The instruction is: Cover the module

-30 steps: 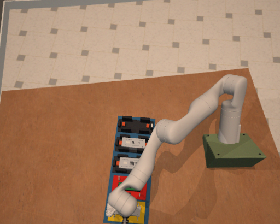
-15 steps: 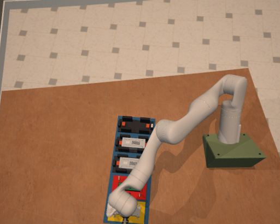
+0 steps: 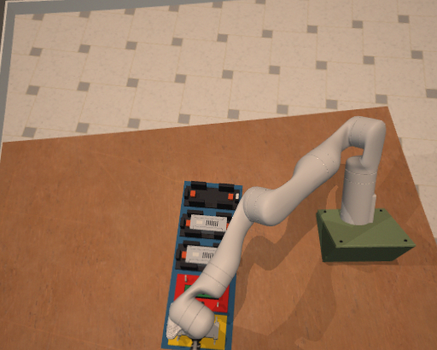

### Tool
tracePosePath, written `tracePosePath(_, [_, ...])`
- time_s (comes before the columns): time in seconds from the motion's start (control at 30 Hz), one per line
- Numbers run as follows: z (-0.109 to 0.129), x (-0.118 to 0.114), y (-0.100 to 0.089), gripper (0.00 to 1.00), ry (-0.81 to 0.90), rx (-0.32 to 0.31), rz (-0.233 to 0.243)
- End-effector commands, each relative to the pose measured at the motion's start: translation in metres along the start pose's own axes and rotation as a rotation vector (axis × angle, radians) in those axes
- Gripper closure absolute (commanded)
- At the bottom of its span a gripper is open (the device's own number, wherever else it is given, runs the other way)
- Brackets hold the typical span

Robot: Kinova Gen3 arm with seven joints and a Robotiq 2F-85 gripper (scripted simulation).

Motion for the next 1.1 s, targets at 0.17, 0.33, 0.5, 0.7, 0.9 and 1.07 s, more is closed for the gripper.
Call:
tracePosePath(0.17, [0.0008,-0.0003,-0.0007,1.0,0.0,0.002,0.002])
tracePosePath(0.33, [0.0016,-0.0003,0.001,1.0,0.0,0.002,0.002])
tracePosePath(0.5, [0.0021,-0.0003,0.002,1.0,0.0,0.002,0.002])
tracePosePath(0.7, [0.0021,-0.0003,0.0019,1.0,0.0,0.002,0.002])
tracePosePath(0.9, [0.002,-0.0003,0.0016,1.0,0.0,0.002,0.002])
tracePosePath(1.07, [0.0019,-0.0003,0.0015,1.0,0.0,0.002,0.002])
Point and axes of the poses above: the point where the finger pads meet when closed, its own y axis out along the fingers, its own x axis across the jaws, z = x × y, the point moved 8 cm from there along -y, back along the fingers, and after that the axes turned 3 degrees about y, right-handed, at the moved point
